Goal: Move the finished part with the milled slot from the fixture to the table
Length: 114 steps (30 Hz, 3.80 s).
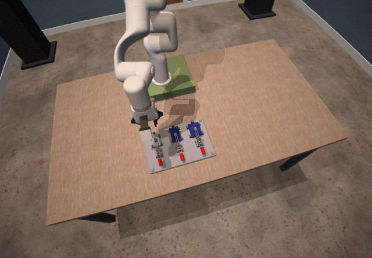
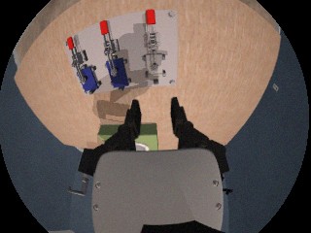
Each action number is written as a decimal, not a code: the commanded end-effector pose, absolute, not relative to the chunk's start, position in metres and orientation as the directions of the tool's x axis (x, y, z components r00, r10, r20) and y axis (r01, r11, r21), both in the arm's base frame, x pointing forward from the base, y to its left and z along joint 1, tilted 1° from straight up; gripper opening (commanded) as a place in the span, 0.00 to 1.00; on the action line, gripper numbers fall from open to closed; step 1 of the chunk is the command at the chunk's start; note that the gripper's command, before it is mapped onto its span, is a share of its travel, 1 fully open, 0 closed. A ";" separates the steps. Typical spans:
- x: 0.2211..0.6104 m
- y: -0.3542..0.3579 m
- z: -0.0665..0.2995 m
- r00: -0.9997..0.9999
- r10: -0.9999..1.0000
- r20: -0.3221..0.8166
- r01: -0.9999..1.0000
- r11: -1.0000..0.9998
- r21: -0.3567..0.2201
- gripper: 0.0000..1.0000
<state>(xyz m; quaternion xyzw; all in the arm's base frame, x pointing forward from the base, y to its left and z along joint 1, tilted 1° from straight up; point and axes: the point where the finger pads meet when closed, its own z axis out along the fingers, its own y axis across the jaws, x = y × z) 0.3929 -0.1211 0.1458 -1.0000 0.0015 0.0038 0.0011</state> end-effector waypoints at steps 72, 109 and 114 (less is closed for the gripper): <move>0.524 -0.122 0.083 1.000 -0.003 -0.005 -0.003 -1.000 -0.001 0.47; 0.524 -0.123 0.019 1.000 -0.003 -0.005 -0.003 -1.000 -0.001 0.47; 0.524 -0.123 0.019 1.000 -0.003 -0.005 -0.003 -1.000 -0.001 0.47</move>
